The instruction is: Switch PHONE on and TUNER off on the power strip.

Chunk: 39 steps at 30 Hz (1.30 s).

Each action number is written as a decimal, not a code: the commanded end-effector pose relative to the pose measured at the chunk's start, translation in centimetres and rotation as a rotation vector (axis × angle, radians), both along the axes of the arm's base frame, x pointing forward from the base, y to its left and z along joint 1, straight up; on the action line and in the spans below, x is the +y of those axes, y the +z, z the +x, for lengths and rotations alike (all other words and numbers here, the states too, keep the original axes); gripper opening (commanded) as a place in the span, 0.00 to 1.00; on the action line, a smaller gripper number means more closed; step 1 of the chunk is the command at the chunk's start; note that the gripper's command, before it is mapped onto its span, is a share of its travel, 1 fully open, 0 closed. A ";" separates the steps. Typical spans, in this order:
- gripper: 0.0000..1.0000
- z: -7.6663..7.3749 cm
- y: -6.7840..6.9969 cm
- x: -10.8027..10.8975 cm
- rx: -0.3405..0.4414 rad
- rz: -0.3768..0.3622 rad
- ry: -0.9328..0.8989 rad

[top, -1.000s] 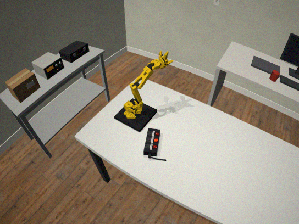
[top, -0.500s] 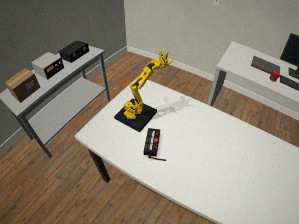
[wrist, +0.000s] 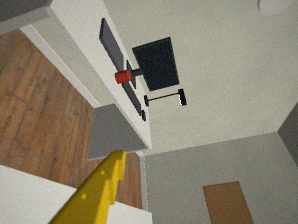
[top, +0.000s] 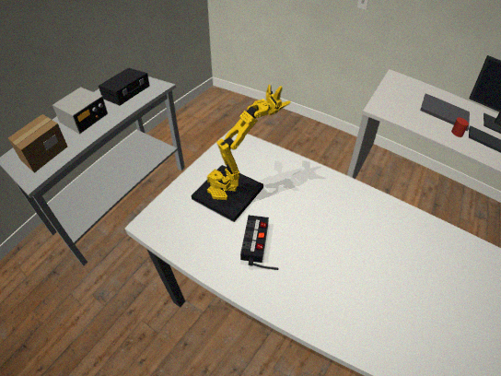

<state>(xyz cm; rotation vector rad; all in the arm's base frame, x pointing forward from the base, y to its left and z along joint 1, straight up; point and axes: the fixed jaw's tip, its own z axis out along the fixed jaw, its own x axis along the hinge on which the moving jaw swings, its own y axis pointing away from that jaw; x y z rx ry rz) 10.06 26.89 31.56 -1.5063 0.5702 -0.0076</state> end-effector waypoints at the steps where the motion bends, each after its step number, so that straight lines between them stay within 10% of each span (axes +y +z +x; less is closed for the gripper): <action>1: 1.00 0.0 0.1 -0.1 0.000 0.004 0.000; 22: 1.00 0.0 0.1 -0.1 0.000 0.004 0.000; 23: 0.00 0.0 0.1 -0.1 0.000 0.004 0.000; 39: 0.00 0.6 -0.2 -0.3 -0.027 -0.022 -0.020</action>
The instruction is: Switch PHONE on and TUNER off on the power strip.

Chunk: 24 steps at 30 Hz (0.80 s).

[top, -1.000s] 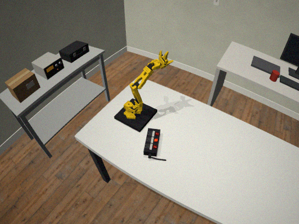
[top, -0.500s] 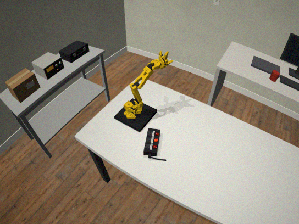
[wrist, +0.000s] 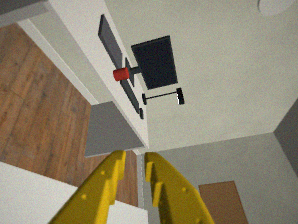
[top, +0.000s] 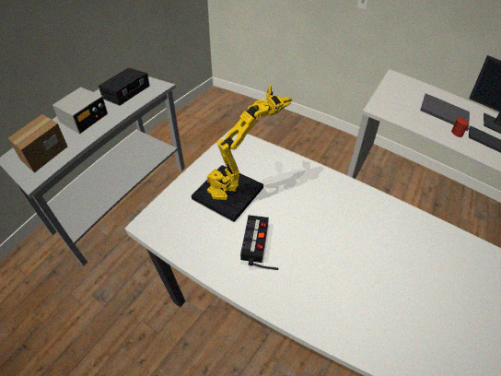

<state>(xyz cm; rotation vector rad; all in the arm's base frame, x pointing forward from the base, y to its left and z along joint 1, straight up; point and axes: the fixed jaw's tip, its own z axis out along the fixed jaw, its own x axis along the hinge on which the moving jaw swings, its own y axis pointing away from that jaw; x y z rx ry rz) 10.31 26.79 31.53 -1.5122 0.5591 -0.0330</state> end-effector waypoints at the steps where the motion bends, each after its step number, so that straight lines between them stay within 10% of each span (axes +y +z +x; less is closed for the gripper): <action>1: 0.00 0.5 -0.2 -0.3 -0.010 -0.017 -0.016; 24: 0.00 6.1 -3.1 -3.4 -0.243 -0.313 -0.188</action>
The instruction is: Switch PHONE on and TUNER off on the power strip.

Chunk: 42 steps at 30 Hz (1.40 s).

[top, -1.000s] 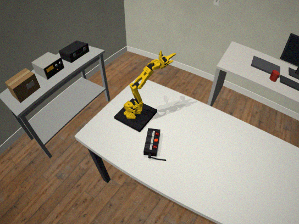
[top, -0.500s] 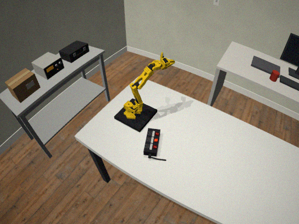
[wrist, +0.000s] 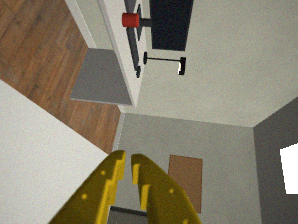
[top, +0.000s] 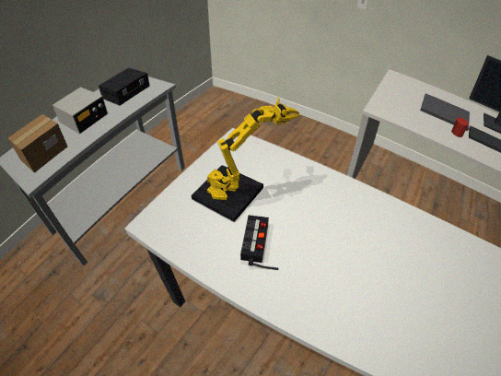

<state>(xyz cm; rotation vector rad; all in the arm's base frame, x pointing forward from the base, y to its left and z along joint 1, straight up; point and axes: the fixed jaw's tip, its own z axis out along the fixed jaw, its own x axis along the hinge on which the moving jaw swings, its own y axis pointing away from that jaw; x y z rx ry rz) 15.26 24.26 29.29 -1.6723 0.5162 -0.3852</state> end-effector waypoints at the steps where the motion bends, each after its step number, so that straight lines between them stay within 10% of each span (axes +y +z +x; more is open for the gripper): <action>1: 0.00 1.6 -1.1 -1.2 -0.049 -0.094 -0.048; 10: 0.00 4.4 -2.7 -3.9 -0.149 -0.293 -0.125; 25: 0.00 9.4 -6.8 -12.7 -0.282 -0.841 -0.211; 42: 0.00 10.0 -10.7 -23.2 -0.233 -1.371 -0.075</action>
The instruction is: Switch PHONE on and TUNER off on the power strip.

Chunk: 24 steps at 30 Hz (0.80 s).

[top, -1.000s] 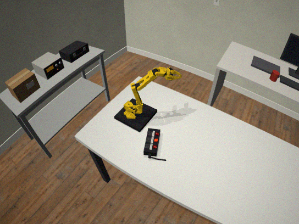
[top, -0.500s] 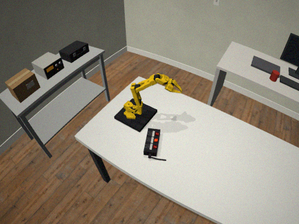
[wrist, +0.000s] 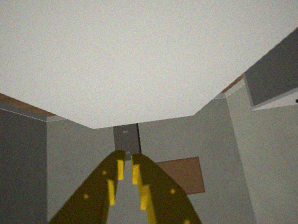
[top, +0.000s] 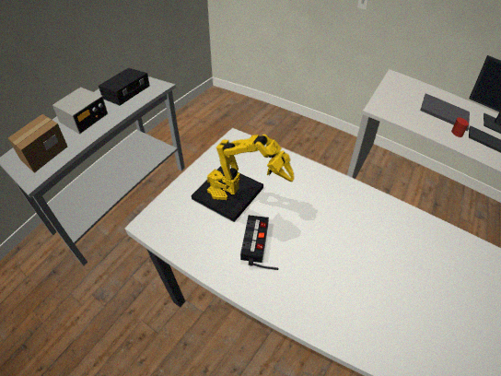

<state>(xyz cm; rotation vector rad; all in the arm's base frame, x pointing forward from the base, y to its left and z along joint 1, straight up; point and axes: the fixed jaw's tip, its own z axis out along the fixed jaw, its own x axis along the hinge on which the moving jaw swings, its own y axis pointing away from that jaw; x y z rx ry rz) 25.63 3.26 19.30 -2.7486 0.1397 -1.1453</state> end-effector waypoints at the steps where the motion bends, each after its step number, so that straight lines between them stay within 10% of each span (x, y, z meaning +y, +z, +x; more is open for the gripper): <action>1: 0.00 -0.3 -0.7 -2.2 0.030 -0.096 0.011; 24: 0.00 -5.2 -4.4 -11.9 0.370 -0.453 0.171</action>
